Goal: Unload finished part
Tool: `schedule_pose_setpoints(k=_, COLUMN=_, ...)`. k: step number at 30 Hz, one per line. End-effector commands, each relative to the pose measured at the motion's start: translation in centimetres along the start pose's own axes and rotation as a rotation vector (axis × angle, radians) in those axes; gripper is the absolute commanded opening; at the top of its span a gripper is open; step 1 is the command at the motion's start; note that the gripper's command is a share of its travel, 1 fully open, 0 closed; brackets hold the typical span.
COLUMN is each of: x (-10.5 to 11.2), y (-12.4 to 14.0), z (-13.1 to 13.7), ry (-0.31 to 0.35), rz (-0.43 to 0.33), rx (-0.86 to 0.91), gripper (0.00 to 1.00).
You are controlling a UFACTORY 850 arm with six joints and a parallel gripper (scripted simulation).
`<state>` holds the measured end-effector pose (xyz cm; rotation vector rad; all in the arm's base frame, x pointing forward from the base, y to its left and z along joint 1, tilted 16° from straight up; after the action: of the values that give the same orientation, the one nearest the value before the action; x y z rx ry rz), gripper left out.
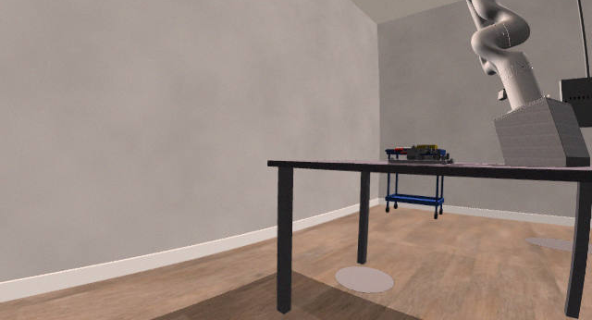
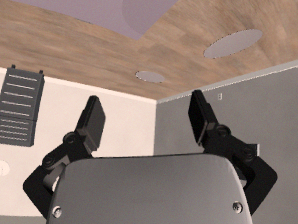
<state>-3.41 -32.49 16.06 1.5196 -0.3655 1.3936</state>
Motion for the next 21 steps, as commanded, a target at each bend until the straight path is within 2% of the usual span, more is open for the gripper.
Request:
schedule_pose_setpoints(k=1, x=0.0, y=0.0, z=0.1, ry=0.000, rz=-0.001, rx=-0.001, gripper=1.00)
schedule_pose_setpoints(k=4, x=0.0, y=0.0, z=0.1, ry=0.000, rz=-0.001, rx=-0.001, gripper=1.00)
schedule_pose_setpoints(k=6, x=1.0, y=-1.8, z=0.6, ry=-0.013, rz=0.020, rx=-0.051, gripper=1.00)
schedule_pose_setpoints(k=21, x=1.0, y=-1.8, z=0.6, ry=-0.013, rz=0.020, rx=-0.051, gripper=1.00)
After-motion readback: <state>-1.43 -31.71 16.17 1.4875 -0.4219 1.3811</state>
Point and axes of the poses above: the point where the finger pads meet when closed, its own x axis back along the fingers, its own z axis across the jaws, y = z × x, the point moved 1 cm from there along x, back along the fingers, and after that the axes turned 3 degrees about -x, right-handed, at the moved point
